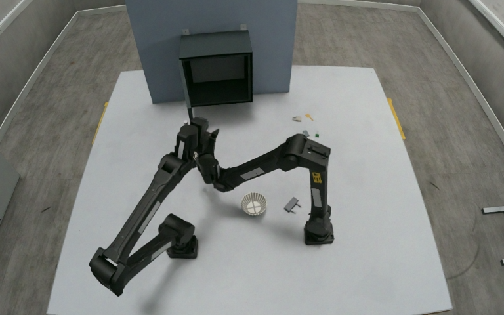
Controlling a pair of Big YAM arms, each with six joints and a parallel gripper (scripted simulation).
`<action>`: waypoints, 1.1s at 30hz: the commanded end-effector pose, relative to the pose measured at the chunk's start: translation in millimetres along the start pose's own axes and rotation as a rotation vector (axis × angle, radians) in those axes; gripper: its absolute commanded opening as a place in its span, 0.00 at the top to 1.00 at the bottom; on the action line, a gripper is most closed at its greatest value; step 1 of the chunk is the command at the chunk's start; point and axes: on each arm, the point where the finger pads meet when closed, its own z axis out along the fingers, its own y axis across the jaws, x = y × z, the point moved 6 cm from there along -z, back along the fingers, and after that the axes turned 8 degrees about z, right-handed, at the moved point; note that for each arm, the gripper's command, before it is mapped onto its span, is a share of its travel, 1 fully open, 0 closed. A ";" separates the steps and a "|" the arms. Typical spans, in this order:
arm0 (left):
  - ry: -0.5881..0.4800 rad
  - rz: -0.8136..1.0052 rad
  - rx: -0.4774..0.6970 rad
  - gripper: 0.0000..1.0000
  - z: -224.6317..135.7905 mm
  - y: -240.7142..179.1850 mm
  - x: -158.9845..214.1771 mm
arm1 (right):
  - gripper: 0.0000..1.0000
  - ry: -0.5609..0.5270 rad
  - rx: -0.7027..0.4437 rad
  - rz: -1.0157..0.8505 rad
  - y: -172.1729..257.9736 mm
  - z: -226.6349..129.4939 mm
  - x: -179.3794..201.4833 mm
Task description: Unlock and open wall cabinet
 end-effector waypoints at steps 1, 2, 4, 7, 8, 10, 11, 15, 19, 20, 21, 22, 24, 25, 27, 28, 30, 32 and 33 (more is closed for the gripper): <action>-0.028 -0.001 -0.008 0.56 -2.9 3.8 -13.9 | 0.93 -0.010 0.018 0.009 29.3 6.8 -1.8; -0.028 -0.001 -0.008 0.56 -2.9 3.8 -13.9 | 0.93 -0.012 0.030 0.009 33.9 7.5 -1.2; -0.028 -0.001 -0.008 0.56 -2.9 3.8 -13.9 | 0.93 -0.015 0.056 0.009 43.2 9.2 0.0; -0.028 -0.001 -0.008 0.56 -2.9 3.8 -13.9 | 0.93 -0.020 0.088 0.010 54.6 11.5 1.5; -0.028 -0.001 -0.008 0.56 -2.9 3.8 -13.9 | 0.93 -0.020 0.088 0.010 54.6 11.5 1.5; -0.028 -0.001 -0.008 0.56 -2.9 3.8 -13.9 | 0.93 -0.020 0.091 0.010 53.3 12.6 1.3; -0.028 -0.001 -0.008 0.56 -2.9 3.8 -13.9 | 0.93 -0.029 0.095 0.020 50.9 14.2 -6.7; -0.028 -0.001 -0.008 0.56 -2.9 3.8 -13.9 | 0.82 -0.032 0.096 0.023 50.3 14.5 -9.3; -0.028 -0.001 -0.008 0.56 -2.9 3.8 -13.9 | 0.36 -0.034 0.094 0.026 51.1 14.5 -10.6; -0.028 -0.001 -0.008 0.56 -2.9 3.8 -13.9 | 0.25 -0.035 0.093 0.027 51.2 14.2 -10.7; -0.028 -0.001 -0.008 0.56 -2.9 3.8 -13.9 | 0.14 -0.035 0.093 0.027 51.2 14.2 -10.7; -0.028 -0.001 -0.008 0.56 -2.9 3.8 -13.9 | 0.02 -0.035 0.093 0.027 51.2 14.2 -10.7; -0.028 -0.001 -0.008 0.56 -2.9 3.8 -13.9 | 0.00 -0.034 0.094 0.035 51.1 13.8 -13.8; -0.028 -0.001 -0.008 0.56 -2.9 3.8 -13.9 | 0.00 -0.026 0.093 0.032 48.1 12.0 -12.1; -0.028 -0.001 -0.008 0.56 -2.9 3.8 -13.9 | 0.00 0.005 0.089 0.008 42.5 12.7 -7.5; -0.028 -0.001 -0.008 0.56 -2.9 3.8 -13.9 | 0.00 0.019 0.086 -0.002 41.3 13.8 -6.9; -0.028 -0.001 -0.008 0.56 -2.9 3.8 -13.9 | 0.00 0.019 0.086 -0.002 41.3 13.8 -6.9; -0.028 -0.001 -0.008 0.56 -2.9 3.8 -13.9 | 0.00 0.075 0.070 -0.045 37.0 13.7 1.2; -0.028 -0.001 -0.008 0.56 -2.9 3.8 -13.9 | 0.00 0.116 0.054 -0.073 35.7 13.3 6.4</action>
